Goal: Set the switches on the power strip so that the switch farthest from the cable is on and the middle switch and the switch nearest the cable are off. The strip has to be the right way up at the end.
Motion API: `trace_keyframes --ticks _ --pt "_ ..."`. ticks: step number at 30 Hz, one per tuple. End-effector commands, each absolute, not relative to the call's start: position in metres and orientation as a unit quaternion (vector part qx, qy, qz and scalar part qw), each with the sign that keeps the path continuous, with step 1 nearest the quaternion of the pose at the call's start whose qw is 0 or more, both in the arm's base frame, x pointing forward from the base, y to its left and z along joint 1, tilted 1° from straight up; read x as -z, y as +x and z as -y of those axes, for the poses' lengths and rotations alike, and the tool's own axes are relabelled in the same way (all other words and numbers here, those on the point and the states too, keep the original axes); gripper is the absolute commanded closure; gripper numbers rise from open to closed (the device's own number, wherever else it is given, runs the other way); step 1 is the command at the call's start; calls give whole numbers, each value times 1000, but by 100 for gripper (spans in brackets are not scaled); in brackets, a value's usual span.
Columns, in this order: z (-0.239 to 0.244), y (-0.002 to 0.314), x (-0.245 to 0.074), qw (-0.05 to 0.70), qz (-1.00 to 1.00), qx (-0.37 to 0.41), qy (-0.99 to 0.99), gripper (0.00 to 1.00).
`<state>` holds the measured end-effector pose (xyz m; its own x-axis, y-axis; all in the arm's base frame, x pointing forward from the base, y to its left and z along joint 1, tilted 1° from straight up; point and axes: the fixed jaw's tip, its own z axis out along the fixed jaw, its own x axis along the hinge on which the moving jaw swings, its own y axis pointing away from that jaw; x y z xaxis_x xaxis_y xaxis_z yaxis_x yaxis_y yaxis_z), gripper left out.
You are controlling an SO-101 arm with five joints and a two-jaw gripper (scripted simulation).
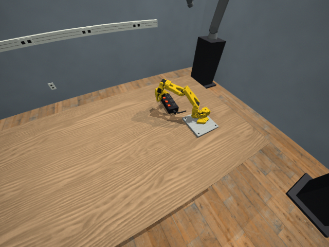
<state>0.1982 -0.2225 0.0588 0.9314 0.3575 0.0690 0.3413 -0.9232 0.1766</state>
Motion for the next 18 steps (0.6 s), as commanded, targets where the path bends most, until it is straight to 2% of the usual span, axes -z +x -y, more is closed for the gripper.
trace_keyframes --ticks 1,18 --pt "221 196 -57 73 -181 -45 980 100" --pt "223 148 -53 20 -114 -11 993 100"
